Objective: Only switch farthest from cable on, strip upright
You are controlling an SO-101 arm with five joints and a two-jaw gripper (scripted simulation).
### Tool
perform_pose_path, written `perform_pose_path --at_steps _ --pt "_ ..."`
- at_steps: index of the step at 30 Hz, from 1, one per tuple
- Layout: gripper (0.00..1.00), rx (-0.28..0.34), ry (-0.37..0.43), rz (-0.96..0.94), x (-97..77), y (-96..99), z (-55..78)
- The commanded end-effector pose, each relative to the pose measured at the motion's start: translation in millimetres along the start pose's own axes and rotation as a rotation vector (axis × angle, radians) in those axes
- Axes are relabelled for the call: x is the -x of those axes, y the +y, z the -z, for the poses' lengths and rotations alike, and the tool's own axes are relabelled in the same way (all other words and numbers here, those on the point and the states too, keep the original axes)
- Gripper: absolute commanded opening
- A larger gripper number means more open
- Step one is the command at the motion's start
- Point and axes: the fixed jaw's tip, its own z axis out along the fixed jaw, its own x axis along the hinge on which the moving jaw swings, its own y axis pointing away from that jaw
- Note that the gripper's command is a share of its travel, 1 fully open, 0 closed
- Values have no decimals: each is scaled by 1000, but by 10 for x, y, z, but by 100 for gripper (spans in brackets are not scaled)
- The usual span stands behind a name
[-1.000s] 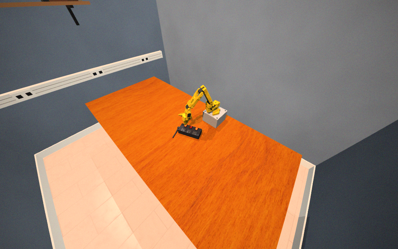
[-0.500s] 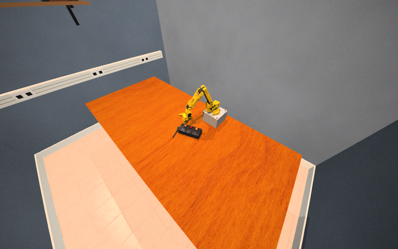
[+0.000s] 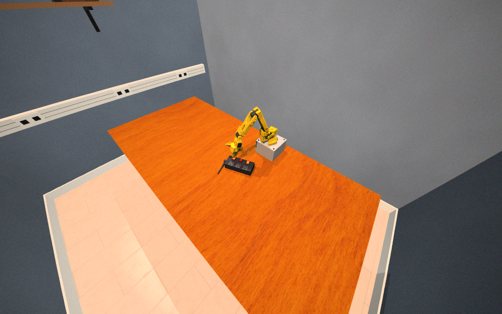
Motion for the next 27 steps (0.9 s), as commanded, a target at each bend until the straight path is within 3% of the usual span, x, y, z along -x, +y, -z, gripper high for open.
perform_pose_path --at_steps 1,27 --pt "0 -192 66 -17 -127 -485 -240" --pt "0 -193 66 -19 -157 -574 -290"
